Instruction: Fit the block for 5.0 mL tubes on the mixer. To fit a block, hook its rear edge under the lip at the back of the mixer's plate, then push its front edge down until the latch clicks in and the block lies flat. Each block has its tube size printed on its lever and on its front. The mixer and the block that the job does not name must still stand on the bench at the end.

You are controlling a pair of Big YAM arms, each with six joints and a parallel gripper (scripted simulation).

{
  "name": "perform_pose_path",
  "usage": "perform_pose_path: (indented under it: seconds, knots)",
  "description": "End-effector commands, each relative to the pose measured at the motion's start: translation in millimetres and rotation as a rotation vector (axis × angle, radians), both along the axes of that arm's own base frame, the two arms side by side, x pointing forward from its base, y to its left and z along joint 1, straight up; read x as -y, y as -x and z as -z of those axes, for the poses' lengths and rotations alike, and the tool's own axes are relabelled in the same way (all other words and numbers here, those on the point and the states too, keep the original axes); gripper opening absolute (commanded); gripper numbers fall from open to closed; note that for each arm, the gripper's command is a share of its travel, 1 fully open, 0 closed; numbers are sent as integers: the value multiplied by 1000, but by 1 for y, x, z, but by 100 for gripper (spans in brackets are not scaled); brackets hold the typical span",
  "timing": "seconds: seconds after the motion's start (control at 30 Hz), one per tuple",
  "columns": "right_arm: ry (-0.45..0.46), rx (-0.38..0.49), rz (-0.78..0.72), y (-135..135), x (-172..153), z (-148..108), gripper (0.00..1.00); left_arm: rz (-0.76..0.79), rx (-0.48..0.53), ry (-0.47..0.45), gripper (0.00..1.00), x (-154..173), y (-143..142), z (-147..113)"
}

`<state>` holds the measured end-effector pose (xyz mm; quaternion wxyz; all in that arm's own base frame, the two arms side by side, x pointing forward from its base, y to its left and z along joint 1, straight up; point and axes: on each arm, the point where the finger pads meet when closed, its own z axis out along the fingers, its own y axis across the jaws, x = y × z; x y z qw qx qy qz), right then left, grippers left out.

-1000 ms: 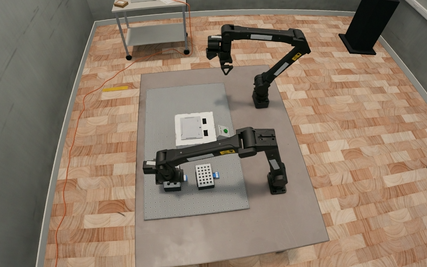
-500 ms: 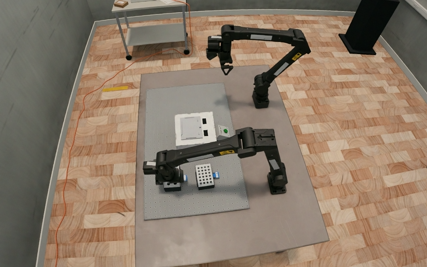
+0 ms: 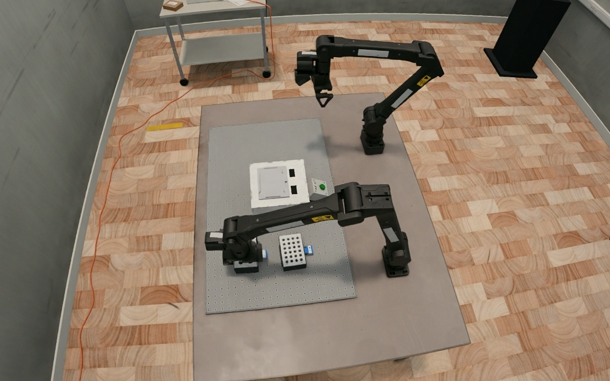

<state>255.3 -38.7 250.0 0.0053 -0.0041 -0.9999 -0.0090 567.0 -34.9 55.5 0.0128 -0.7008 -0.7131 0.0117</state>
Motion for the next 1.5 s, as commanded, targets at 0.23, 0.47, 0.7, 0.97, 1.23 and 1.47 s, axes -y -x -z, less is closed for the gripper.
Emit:
perform_pose_path:
  seconds: [0.23, 0.47, 0.7, 0.97, 1.23, 1.47]
  knots:
    - [6, 32, 5, -7, 4, -19, 100, 4, -2, -3, 100, 5, 6, -9]
    - [2, 13, 5, -3, 3, -11, 100, 3, -2, -3, 100, 6, 3, 5]
    - [0, 0, 6, 0, 2, -3, 100, 3, 2, -2, 100, 6, -5, 5]
    - [2, 15, 6, -4, 3, 0, 100, 3, 18, -1, 100, 7, -12, -6]
    - [5, 32, 6, -7, 3, -7, 100, 3, 57, 2, 100, 7, -17, -27]
    - [9, 56, 6, -13, 4, -17, 100, 3, 40, 1, 100, 7, -18, -17]
